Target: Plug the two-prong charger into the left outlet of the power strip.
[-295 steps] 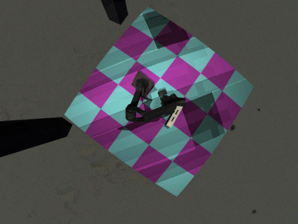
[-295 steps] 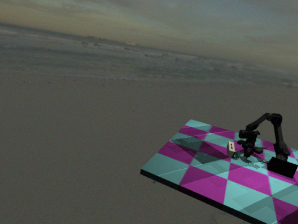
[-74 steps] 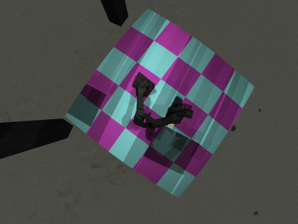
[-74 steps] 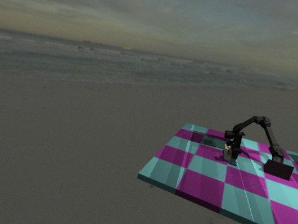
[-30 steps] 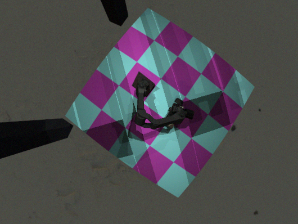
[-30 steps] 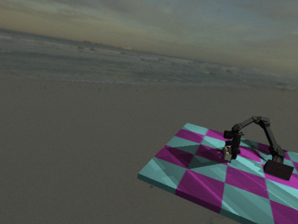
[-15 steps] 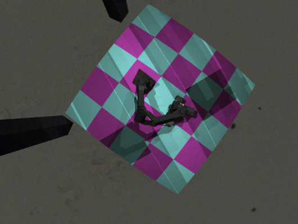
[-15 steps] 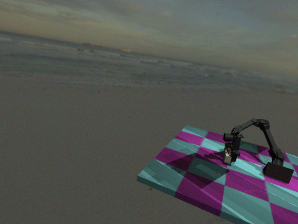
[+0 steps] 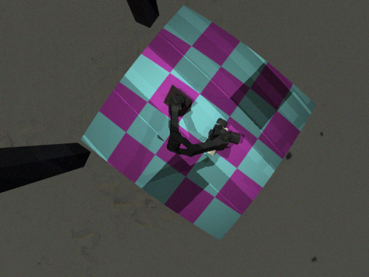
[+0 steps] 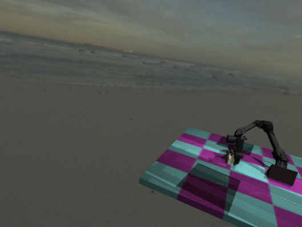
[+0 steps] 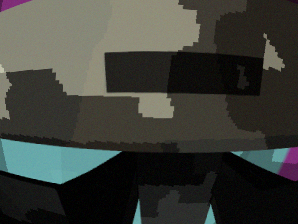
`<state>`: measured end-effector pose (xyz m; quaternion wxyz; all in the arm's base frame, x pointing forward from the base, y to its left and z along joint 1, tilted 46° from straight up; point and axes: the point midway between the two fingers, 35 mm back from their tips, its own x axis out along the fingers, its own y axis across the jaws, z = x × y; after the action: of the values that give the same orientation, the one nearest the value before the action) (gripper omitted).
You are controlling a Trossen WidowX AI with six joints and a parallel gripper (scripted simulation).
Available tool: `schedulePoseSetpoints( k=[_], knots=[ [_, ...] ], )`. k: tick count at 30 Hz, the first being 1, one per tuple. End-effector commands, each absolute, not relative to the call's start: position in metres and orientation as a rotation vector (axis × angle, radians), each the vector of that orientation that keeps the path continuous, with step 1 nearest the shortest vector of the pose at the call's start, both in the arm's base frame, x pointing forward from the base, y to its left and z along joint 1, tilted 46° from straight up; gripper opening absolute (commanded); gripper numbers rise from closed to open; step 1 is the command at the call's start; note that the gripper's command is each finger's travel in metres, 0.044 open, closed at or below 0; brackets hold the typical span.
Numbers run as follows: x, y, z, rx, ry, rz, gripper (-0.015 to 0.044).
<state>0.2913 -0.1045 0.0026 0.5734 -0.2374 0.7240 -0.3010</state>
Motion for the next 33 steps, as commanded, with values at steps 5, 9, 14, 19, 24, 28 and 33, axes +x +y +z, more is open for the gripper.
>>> schedulePoseSetpoints(
  k=[5, 9, 14, 19, 24, 28, 33],
  knots=[
    [0.2966, -0.1053, 0.0023, -0.553, 1.677, -0.709, 0.0000],
    [0.2971, -0.1052, 0.0024, -0.553, 1.677, -0.709, 0.0000],
    [0.2913, -0.1045, 0.0026, -0.556, 1.697, -0.706, 0.0000],
    [0.2913, -0.1045, 0.0026, -0.556, 1.697, -0.706, 0.0000],
    [0.2913, -0.1045, 0.0026, -0.556, 1.697, -0.706, 0.0079],
    [0.2913, -0.1045, 0.0026, -0.556, 1.697, -0.706, 0.0184],
    [0.2913, -0.1045, 0.0026, -0.556, 1.697, -0.706, 0.0315]
  ],
)
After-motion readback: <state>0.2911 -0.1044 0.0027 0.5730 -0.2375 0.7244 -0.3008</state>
